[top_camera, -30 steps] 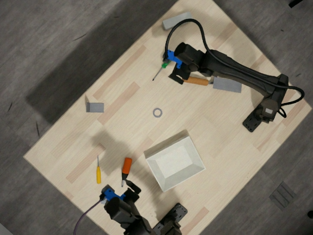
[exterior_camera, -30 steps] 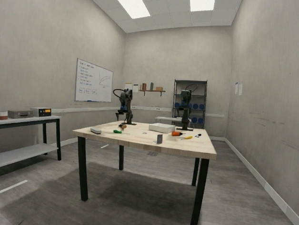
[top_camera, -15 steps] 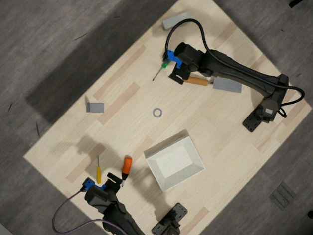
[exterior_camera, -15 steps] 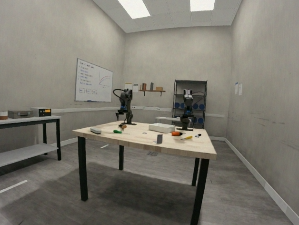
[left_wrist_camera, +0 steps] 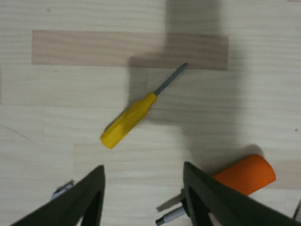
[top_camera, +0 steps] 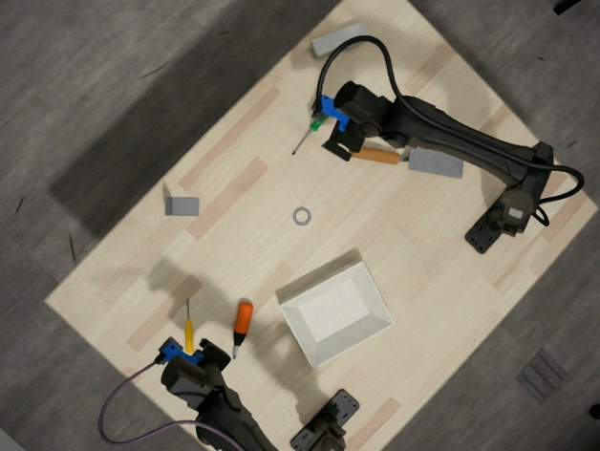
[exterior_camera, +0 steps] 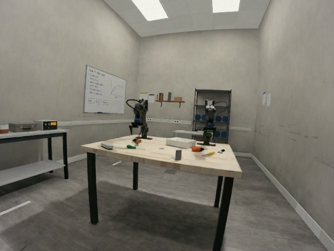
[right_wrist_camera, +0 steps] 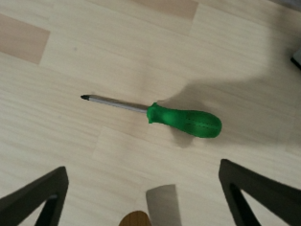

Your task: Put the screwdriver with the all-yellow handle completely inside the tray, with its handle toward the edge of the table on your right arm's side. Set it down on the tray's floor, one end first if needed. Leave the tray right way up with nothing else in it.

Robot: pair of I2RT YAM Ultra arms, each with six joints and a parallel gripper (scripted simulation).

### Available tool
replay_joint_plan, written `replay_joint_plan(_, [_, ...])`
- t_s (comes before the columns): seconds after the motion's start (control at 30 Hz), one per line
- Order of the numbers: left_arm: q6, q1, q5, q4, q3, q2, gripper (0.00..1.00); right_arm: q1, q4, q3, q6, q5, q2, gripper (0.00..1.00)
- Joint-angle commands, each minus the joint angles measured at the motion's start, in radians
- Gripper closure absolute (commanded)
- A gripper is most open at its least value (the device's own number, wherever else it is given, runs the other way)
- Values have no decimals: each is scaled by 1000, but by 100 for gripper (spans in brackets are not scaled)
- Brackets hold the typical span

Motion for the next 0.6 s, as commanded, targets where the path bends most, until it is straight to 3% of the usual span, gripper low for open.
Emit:
replay_joint_plan(0.0, [77,10,25,-25,37,14,48,-11,46,-5,-2,12,-50,0])
replay_joint_plan(0.2, [351,35,72,-108,126,126,48,-30,189,-170,13,46,-215,0])
replay_joint_plan(0.5, [690,44,71,-266,350,354,48,-98,460,-506,-1,105,-626,0])
replay_joint_plan(0.57, [690,44,71,-266,350,354,48,-98,460,-506,-1,105,-626,0])
